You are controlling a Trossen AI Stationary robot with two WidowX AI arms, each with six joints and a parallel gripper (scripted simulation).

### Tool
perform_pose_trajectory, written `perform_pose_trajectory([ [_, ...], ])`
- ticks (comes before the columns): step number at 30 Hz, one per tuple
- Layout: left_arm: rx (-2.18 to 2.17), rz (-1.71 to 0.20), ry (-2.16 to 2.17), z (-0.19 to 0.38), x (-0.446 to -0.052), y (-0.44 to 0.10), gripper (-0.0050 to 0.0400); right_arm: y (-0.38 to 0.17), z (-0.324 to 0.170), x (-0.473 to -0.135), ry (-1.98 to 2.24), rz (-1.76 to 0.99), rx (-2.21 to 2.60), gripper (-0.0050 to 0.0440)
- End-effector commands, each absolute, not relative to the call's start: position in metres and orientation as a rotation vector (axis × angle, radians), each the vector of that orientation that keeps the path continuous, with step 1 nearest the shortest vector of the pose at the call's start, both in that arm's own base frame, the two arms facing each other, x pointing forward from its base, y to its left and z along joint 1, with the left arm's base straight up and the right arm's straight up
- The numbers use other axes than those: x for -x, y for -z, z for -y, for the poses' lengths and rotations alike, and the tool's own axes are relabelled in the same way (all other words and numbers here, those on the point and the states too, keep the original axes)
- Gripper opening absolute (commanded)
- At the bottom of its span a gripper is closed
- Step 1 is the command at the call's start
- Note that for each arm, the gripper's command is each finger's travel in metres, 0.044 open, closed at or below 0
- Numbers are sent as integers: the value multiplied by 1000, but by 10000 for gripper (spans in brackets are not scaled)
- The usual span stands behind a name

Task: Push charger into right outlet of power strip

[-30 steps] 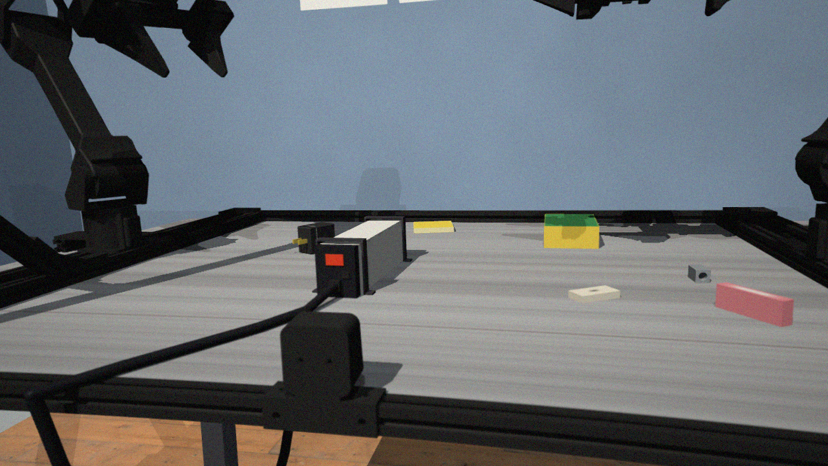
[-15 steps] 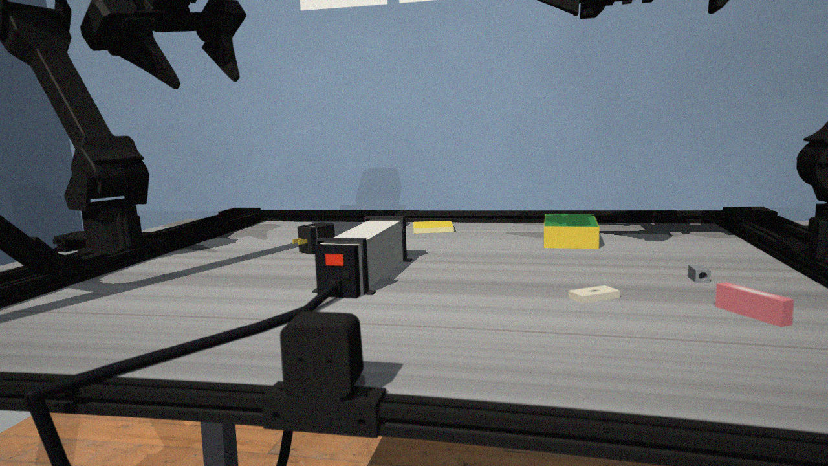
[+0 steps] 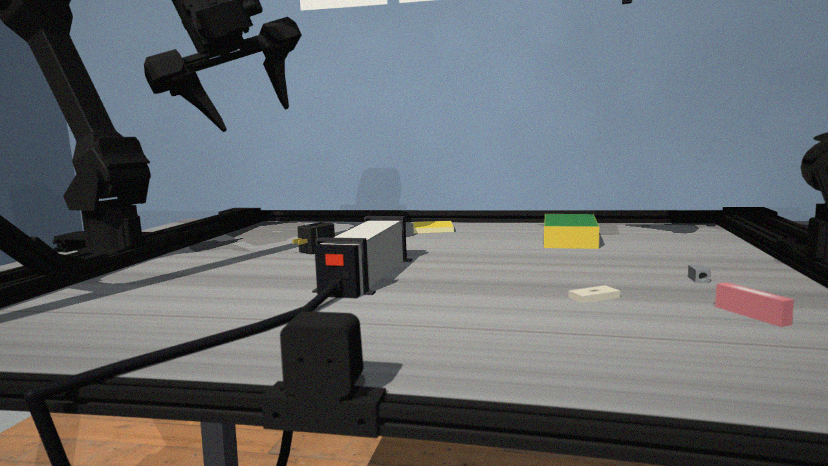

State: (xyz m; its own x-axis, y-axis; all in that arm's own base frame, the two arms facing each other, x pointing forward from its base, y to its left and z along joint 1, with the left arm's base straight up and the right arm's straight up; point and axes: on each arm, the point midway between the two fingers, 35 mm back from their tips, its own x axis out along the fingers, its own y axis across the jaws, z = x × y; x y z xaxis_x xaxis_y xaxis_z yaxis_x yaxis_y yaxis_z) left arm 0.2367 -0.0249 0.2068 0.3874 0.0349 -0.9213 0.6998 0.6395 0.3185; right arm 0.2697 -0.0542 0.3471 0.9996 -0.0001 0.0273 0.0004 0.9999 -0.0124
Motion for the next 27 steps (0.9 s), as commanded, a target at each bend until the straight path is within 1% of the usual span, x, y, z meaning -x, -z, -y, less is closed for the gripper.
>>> perform_pose_trajectory([
  [1,-912,-1123,593,13,-250,-196,400,-365,61,-250,-13,46,25,400],
  [4,-998,-1140,674,3,-256,-185,400,-369,64,-239,-15,42,28,400],
  [6,-998,-1140,674,3,-256,-185,400,-369,64,-239,-15,42,28,400],
  [14,-1233,-1147,954,-32,-271,-152,400,-379,64,-204,-16,28,30,400],
  [21,-1390,-1096,1192,-59,-275,-127,400,-383,56,-181,-9,17,27,400],
  [23,-1390,-1096,1192,-59,-275,-127,400,-383,56,-181,-9,17,27,400],
  [27,-1484,-1031,1359,-76,-275,-110,400,-384,47,-169,-5,11,23,400],
])
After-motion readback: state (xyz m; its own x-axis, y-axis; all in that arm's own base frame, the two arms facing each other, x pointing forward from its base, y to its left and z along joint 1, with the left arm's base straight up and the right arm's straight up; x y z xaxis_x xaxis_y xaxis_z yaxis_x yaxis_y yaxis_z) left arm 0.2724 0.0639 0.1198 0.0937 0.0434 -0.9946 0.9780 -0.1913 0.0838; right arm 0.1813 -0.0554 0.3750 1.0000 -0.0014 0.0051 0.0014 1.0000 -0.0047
